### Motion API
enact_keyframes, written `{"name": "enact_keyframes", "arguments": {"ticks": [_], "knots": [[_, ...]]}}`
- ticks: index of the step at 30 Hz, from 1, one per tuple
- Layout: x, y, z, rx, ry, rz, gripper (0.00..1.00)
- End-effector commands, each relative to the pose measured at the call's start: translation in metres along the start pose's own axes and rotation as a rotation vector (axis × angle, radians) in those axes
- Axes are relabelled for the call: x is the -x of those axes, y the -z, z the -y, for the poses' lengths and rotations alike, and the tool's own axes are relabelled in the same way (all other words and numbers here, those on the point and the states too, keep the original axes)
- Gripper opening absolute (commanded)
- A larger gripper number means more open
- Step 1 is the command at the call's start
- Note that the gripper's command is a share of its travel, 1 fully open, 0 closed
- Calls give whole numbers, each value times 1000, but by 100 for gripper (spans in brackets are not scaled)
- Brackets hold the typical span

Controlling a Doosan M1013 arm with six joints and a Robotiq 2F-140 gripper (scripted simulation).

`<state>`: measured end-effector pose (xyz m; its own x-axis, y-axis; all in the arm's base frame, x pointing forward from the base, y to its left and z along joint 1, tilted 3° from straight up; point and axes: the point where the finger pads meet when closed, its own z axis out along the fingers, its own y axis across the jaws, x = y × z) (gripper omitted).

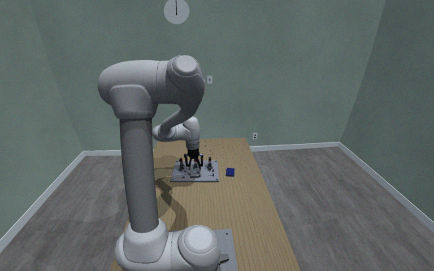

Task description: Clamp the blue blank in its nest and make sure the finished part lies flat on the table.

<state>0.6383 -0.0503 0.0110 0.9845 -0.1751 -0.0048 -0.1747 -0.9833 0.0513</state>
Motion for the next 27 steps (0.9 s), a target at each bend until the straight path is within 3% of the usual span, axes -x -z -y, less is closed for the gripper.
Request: {"name": "enact_keyframes", "arguments": {"ticks": [1,18,27], "knots": [[0,0,0,0,0,0,0],[0,4,0,0,0,0,0],[0,18,0,0,0,0,0]]}}
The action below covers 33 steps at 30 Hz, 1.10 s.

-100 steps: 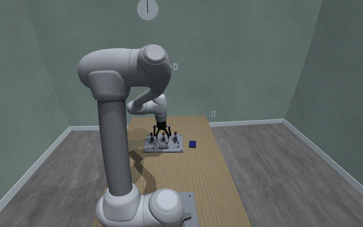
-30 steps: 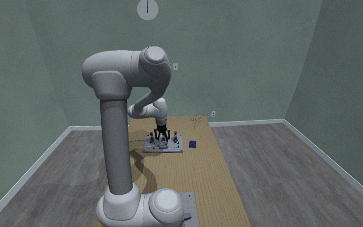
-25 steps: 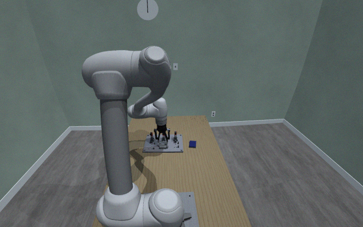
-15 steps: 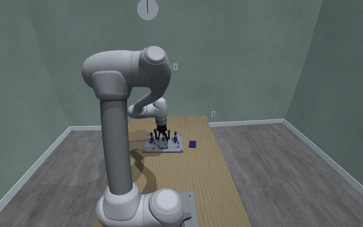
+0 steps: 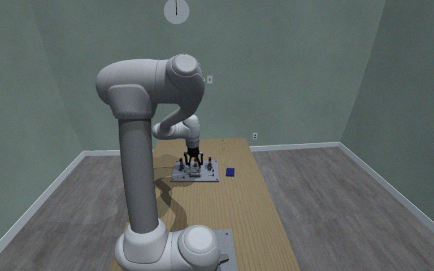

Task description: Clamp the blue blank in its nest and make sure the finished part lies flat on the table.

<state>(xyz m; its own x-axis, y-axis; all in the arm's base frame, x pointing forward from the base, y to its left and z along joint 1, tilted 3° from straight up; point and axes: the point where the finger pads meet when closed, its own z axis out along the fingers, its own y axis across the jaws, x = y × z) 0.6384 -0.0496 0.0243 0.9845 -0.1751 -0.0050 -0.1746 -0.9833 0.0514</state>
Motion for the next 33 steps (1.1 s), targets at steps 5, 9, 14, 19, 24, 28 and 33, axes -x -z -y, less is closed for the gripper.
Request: {"name": "enact_keyframes", "arguments": {"ticks": [5,9,14,19,24,28,33], "knots": [[0,13,0,0,0,0,0],[0,16,0,0,0,0,0],[0,21,0,0,0,0,0],[0,23,0,0,0,0,0],[0,24,0,0,0,0,0],[2,30,0,0,0,0,0],[6,46,0,0,0,0,0]]}}
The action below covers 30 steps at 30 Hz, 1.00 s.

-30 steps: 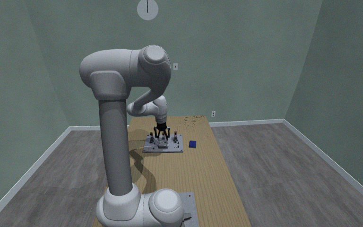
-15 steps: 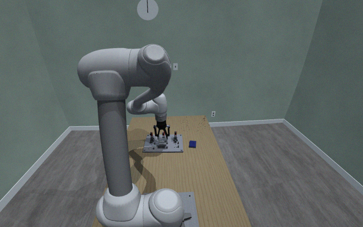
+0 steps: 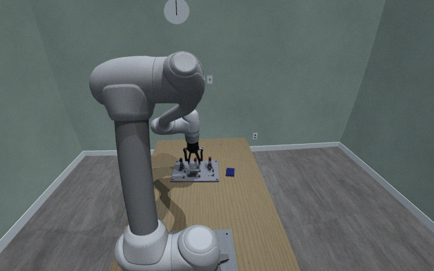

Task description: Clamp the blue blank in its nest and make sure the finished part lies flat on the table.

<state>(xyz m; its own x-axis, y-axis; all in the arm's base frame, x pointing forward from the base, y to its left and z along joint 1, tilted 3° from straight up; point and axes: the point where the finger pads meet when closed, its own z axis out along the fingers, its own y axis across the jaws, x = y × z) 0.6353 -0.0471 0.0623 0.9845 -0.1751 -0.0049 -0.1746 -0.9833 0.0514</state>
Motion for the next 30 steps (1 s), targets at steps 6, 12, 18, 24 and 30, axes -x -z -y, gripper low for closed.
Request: {"name": "enact_keyframes", "arguments": {"ticks": [6,12,18,24,30], "knots": [[4,18,0,0,0,0,0],[4,18,0,0,0,0,0],[4,18,0,0,0,0,0],[4,18,0,0,0,0,0],[4,18,0,0,0,0,0]]}}
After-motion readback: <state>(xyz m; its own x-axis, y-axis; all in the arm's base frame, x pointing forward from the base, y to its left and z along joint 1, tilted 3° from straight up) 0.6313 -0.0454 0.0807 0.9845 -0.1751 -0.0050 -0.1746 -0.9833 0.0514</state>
